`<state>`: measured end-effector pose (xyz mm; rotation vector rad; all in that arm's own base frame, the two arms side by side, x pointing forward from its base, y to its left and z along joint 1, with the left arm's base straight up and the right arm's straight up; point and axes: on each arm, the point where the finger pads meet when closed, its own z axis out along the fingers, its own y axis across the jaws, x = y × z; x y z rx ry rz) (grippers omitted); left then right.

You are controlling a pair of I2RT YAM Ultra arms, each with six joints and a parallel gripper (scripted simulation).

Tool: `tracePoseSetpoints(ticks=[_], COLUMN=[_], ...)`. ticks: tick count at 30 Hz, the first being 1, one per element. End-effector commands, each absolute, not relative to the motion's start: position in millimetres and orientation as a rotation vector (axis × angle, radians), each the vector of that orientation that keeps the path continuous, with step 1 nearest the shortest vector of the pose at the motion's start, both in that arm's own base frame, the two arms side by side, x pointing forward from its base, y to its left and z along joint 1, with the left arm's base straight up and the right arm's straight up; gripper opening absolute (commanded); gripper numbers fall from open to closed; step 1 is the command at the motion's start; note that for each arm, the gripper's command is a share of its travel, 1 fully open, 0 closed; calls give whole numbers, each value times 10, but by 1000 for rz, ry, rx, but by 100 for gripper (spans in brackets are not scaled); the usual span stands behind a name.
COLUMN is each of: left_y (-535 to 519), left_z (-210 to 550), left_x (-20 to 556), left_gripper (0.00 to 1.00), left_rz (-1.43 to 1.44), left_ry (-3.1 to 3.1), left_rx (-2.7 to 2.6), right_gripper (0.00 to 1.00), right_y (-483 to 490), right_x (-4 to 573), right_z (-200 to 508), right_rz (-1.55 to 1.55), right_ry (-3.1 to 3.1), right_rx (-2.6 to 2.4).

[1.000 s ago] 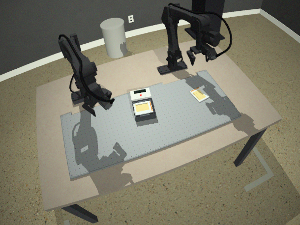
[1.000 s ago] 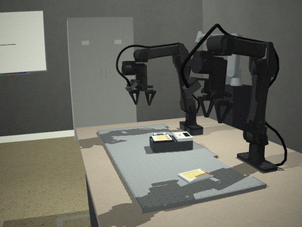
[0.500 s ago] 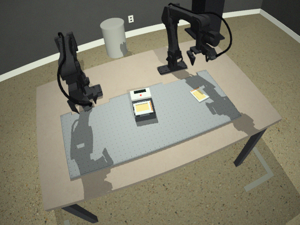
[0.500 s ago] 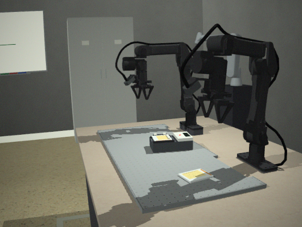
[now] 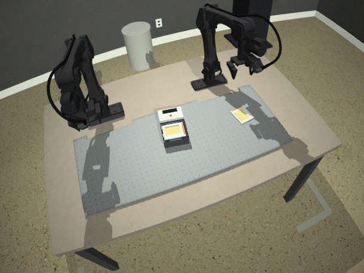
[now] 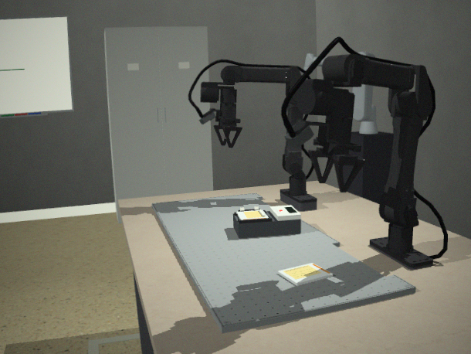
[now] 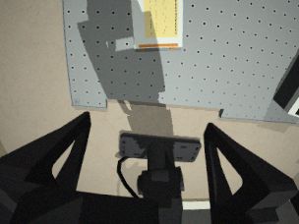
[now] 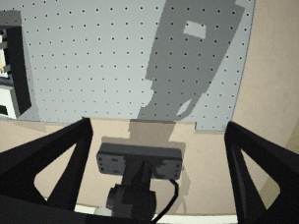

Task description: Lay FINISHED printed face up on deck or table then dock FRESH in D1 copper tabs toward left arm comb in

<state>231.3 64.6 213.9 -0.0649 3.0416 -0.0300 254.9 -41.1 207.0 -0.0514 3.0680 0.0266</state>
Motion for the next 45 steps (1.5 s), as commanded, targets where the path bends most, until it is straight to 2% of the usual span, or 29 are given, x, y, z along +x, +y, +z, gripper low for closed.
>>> tracePoseSetpoints(ticks=[1, 45], left_y=[658, 658], left_z=[2259, 2259], left_x=[2363, 2363], left_gripper=[99, 100], left_rz=[-84, -84], left_ry=[3121, 3121], left_rx=[-61, -61], right_gripper=[98, 98], right_y=[-494, -494], right_x=[2409, 2409], right_z=[2153, 2153], right_rz=[31, 31], right_ry=[3126, 3126], right_rx=[-82, -82])
